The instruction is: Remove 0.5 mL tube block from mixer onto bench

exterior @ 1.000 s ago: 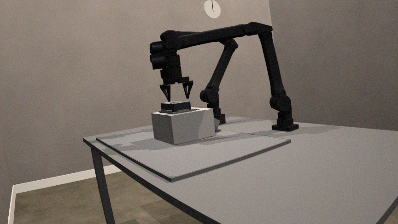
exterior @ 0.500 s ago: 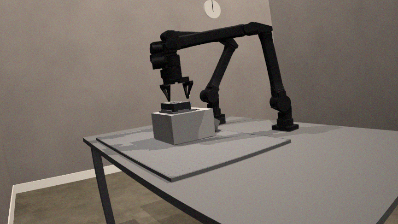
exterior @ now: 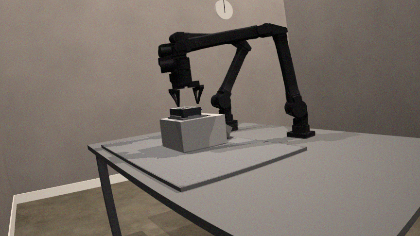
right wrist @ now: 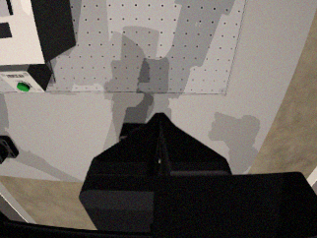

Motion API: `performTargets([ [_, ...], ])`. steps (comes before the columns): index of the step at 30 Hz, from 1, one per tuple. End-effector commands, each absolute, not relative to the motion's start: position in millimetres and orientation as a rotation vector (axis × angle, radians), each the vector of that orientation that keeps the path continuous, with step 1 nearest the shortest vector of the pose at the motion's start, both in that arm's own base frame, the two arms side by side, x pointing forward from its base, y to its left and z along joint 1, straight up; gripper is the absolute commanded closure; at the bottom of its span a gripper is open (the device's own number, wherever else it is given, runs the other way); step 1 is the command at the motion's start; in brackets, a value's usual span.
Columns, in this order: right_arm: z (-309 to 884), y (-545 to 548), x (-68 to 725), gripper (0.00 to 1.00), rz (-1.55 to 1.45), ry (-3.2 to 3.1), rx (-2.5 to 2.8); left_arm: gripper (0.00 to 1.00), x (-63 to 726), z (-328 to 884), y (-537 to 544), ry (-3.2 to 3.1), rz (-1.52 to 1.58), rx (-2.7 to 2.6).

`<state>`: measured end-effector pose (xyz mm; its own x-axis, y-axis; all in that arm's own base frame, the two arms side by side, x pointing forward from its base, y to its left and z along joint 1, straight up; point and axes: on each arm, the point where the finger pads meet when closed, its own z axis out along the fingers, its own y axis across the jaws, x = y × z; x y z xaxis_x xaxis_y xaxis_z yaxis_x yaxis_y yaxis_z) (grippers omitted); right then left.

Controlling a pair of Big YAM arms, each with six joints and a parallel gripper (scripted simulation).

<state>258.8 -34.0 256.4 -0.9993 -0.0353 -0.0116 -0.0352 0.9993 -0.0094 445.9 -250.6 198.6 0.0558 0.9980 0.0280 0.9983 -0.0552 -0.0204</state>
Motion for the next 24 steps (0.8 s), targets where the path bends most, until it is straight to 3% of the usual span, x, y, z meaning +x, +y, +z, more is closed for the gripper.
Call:
performTargets([
  [1, 271, -36, 270, 1.0, -0.023, 3.083, -0.057, 0.0, 463, 221, -258, -2.182, -0.041, -2.291],
  [24, 271, -36, 270, 1.0, -0.023, 3.082, -0.057, 0.0, 449, 199, -255, -2.141, -0.021, -2.274],
])
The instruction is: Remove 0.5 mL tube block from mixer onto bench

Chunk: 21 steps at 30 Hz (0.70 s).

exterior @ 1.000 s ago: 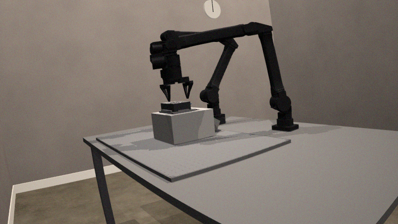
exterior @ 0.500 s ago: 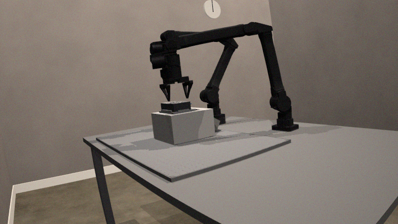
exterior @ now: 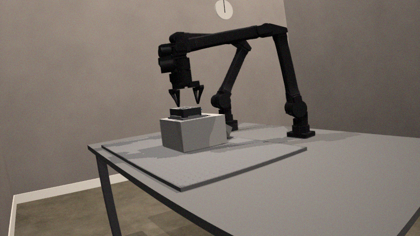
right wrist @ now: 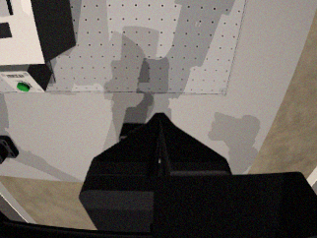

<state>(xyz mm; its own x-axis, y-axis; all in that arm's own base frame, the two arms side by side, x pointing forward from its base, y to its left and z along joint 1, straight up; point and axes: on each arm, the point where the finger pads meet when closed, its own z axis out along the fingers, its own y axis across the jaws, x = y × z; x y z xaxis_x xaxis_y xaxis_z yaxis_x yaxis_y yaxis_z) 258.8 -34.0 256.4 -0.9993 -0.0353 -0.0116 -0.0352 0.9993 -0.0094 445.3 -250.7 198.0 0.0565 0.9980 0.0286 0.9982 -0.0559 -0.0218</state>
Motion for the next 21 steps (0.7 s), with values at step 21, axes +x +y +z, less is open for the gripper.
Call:
performTargets([
  [21, 270, -36, 269, 1.0, -0.022, 3.08, -0.056, 0.0, 456, 219, -259, -2.156, -0.032, -2.292],
])
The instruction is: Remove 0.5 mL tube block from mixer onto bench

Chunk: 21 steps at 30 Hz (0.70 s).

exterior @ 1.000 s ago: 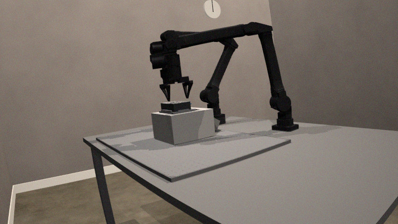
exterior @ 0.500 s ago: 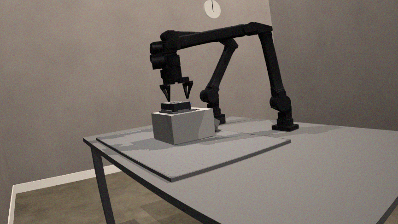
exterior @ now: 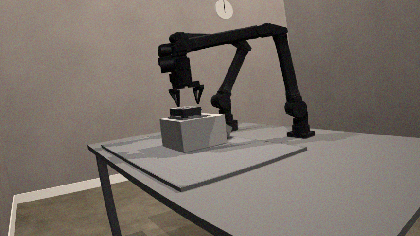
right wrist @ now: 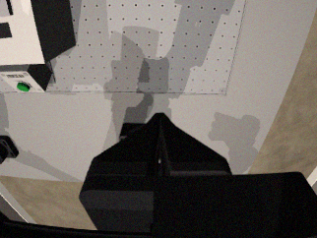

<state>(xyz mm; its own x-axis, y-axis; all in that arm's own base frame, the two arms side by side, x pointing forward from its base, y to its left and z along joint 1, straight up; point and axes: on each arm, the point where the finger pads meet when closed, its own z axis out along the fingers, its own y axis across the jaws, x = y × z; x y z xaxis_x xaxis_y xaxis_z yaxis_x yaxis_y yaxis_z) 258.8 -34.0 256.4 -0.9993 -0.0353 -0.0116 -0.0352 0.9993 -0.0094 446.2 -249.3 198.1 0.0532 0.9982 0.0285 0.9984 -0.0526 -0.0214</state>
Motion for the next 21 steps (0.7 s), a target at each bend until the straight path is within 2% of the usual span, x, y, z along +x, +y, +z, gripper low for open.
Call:
performTargets([
  [1, 270, -36, 269, 1.0, -0.022, 3.08, -0.056, 0.0, 456, 219, -260, -2.156, -0.033, -2.294],
  [21, 270, -35, 269, 1.0, -0.022, 3.079, -0.055, 0.0, 446, 196, -254, -2.128, -0.014, -2.268],
])
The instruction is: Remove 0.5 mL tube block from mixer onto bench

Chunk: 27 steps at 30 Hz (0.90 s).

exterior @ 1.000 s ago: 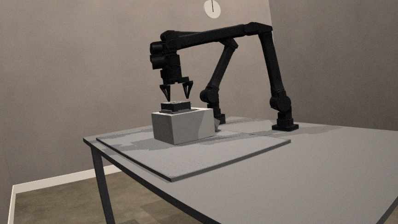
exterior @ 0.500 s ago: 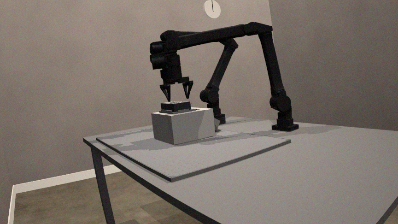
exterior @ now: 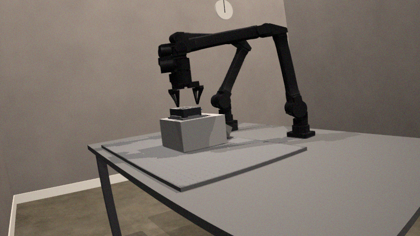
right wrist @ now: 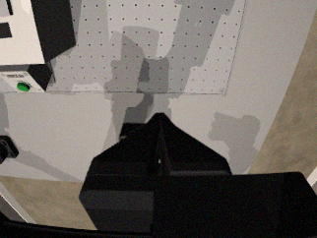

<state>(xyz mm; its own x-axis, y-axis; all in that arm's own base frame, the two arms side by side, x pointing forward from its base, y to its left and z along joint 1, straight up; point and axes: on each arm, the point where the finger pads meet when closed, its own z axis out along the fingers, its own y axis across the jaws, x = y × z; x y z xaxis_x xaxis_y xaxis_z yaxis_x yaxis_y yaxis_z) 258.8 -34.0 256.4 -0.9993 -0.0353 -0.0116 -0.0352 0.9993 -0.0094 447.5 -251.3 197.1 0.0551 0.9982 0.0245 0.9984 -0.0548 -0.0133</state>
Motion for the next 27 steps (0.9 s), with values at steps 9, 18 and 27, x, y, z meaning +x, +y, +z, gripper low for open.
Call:
performTargets([
  [9, 269.8, -35.3, 268.9, 1.0, -0.021, 3.078, -0.055, 0.0, 452.2, 188.0, -257.2, -2.136, -0.019, -2.276],
  [18, 269.7, -35.2, 268.8, 1.0, -0.021, 3.077, -0.054, 0.0, 447.7, 191.0, -254.2, -2.138, -0.02, -2.278],
  [27, 269.5, -35.0, 268.6, 1.0, -0.021, 3.077, -0.054, 0.0, 449.3, 186.9, -254.5, -2.146, -0.025, -2.285],
])
